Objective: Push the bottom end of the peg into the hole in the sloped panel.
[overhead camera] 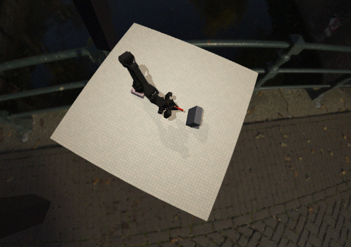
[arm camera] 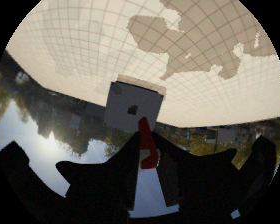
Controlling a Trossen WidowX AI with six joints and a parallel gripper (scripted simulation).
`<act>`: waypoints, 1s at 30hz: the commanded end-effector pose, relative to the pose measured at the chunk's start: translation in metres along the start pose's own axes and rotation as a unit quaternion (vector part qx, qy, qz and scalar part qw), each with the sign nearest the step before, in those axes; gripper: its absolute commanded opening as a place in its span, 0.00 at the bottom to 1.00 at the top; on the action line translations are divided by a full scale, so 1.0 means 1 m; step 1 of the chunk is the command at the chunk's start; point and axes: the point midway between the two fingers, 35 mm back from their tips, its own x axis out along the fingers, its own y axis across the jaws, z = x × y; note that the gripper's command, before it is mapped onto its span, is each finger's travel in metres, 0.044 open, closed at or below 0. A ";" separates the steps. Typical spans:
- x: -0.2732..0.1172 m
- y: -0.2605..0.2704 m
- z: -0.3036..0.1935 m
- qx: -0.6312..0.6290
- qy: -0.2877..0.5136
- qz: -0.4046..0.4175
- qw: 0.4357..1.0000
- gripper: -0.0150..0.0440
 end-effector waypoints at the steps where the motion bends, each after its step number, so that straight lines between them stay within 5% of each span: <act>1: 0.002 -0.001 0.002 0.014 0.002 0.000 1.000 0.25; 30: 0.026 0.009 0.002 0.078 0.022 0.016 0.997 0.25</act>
